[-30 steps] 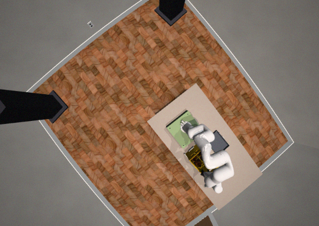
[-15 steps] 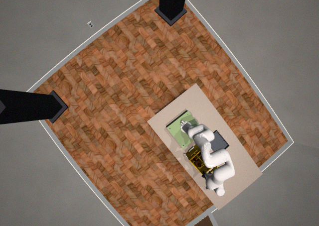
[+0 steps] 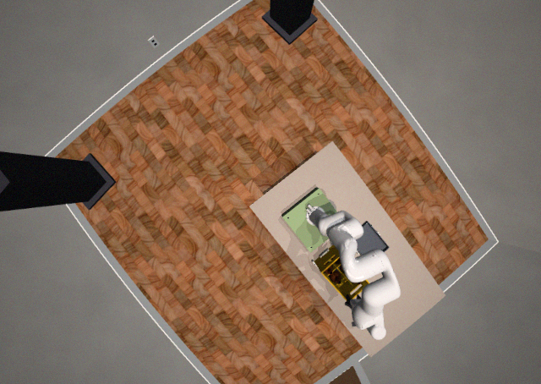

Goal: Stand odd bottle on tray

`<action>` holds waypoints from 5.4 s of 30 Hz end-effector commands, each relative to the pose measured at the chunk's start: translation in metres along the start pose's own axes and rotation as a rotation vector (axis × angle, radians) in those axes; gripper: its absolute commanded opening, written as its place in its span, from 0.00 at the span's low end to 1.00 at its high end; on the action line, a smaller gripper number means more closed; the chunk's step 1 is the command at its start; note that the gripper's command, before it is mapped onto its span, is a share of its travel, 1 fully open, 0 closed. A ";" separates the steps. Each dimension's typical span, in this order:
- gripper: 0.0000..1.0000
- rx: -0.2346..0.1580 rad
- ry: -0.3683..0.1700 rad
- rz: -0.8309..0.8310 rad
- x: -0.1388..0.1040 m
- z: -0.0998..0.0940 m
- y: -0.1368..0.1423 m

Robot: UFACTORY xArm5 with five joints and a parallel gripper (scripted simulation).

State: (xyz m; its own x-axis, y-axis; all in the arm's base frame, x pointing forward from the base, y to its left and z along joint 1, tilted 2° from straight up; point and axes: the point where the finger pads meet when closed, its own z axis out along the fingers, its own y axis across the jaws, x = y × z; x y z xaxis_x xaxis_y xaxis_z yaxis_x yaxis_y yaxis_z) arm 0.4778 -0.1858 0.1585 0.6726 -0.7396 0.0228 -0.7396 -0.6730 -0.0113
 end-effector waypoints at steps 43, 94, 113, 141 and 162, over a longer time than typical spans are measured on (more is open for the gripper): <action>0.00 0.001 0.003 0.000 0.001 -0.010 0.000; 0.65 0.006 0.000 0.000 -0.060 -0.011 -0.063; 0.65 0.005 0.000 0.000 -0.060 -0.004 -0.063; 0.65 0.005 0.000 0.000 -0.060 0.026 -0.063; 0.65 0.005 0.000 0.000 -0.060 0.033 -0.063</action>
State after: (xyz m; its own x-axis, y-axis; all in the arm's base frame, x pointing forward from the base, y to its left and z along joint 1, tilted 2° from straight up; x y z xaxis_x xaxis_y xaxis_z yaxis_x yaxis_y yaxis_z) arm 0.4836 -0.0987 0.1234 0.6727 -0.7396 0.0196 -0.7395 -0.6730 -0.0143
